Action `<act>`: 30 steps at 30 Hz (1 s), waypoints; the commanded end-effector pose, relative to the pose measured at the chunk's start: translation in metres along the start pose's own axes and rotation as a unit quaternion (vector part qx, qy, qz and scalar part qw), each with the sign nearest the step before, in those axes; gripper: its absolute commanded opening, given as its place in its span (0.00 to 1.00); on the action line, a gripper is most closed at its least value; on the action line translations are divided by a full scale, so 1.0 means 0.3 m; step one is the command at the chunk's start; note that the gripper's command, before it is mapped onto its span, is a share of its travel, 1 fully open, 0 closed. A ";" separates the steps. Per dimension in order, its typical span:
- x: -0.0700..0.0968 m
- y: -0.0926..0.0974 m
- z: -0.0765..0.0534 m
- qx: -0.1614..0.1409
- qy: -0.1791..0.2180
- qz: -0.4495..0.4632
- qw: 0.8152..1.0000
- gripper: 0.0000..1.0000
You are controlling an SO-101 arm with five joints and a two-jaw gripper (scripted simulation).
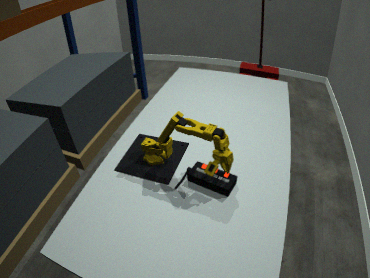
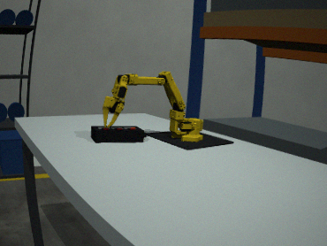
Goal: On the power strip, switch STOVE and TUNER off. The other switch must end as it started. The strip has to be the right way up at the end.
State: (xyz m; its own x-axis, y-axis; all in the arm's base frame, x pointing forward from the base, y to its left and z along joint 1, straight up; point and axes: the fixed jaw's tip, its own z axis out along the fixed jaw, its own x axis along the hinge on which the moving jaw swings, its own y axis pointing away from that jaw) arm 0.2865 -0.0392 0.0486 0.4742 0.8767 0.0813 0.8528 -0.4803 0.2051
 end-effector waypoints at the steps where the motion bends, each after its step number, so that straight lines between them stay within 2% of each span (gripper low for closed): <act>1: -0.015 -0.018 0.041 0.019 -0.008 -0.001 1.000 0.00; 30: -0.020 -0.031 0.062 0.019 -0.008 -0.001 1.000 0.00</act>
State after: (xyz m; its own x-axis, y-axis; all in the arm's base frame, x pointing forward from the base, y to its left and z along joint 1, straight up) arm 0.2874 -0.0388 0.0446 0.4708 0.8775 0.0912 0.8484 -0.4786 0.2261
